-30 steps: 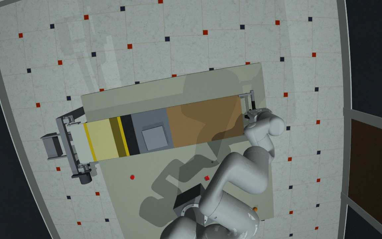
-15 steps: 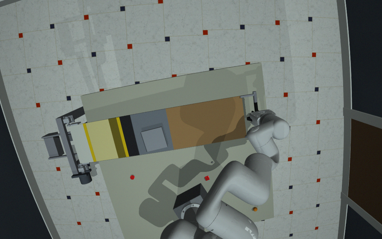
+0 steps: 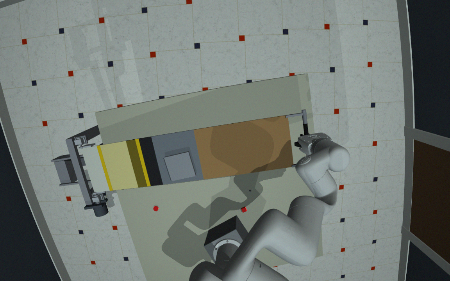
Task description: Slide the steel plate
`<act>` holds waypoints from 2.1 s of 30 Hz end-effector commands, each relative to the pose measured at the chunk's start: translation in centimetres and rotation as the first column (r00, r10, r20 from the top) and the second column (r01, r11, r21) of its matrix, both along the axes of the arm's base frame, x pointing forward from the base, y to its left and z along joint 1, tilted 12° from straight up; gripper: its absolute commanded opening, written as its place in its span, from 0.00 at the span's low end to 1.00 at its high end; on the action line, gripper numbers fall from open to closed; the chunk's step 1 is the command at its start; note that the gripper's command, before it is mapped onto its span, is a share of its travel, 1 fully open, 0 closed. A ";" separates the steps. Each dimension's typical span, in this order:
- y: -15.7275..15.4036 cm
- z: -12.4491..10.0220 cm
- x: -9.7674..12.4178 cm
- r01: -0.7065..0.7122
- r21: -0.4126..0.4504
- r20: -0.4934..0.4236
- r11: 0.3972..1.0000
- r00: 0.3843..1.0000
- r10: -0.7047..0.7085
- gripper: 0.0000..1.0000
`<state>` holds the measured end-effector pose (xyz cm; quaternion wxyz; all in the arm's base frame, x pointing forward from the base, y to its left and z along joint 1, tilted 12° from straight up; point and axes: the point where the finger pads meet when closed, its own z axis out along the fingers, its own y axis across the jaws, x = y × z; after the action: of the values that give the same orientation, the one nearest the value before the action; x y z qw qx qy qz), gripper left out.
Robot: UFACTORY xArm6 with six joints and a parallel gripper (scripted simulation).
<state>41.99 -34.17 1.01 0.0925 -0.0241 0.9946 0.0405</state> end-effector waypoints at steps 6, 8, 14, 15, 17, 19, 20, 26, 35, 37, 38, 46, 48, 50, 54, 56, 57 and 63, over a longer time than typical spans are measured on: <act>0.1 3.7 -0.5 0.001 -0.004 0.005 1.000 1.000 -0.001 0.00; 0.1 3.9 -0.6 0.001 -0.004 0.005 1.000 1.000 -0.001 0.00; 0.1 4.3 -0.6 0.001 -0.004 0.005 1.000 1.000 -0.001 0.00; 0.1 4.2 -0.6 0.001 -0.004 0.005 1.000 1.000 -0.001 0.00; 0.0 3.8 -0.6 0.001 -0.004 0.005 1.000 1.000 -0.001 0.00; 0.0 3.3 -0.5 0.001 -0.004 0.005 1.000 1.000 -0.001 0.00; 0.0 3.1 -0.4 0.001 -0.004 0.005 1.000 1.000 -0.001 0.00; -0.1 2.4 -0.3 0.001 -0.004 0.005 1.000 1.000 -0.001 0.00; 0.0 3.3 -0.5 0.001 -0.004 0.005 1.000 1.000 -0.001 0.00; 0.0 3.6 -0.5 0.001 -0.004 0.005 1.000 1.000 -0.001 0.00; 0.0 3.7 -0.5 0.001 -0.004 0.005 1.000 1.000 -0.001 0.00; 0.0 3.4 -0.5 0.001 -0.004 0.005 1.000 1.000 -0.001 0.00; 0.0 3.4 -0.5 0.001 -0.004 0.005 1.000 1.000 -0.001 0.00; 0.0 3.5 -0.5 0.001 -0.004 0.005 1.000 1.000 -0.001 0.00; 0.1 4.3 -0.7 0.001 -0.004 0.005 1.000 1.000 -0.001 0.00; 0.1 4.8 -0.8 0.001 -0.004 0.005 1.000 1.000 -0.001 0.00; 0.2 5.0 -0.8 0.001 -0.004 0.005 1.000 1.000 -0.001 0.00; 0.2 5.4 -0.9 0.001 -0.004 0.005 1.000 1.000 -0.001 0.00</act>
<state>40.99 -33.79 6.13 0.0926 -0.0242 0.9946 0.0406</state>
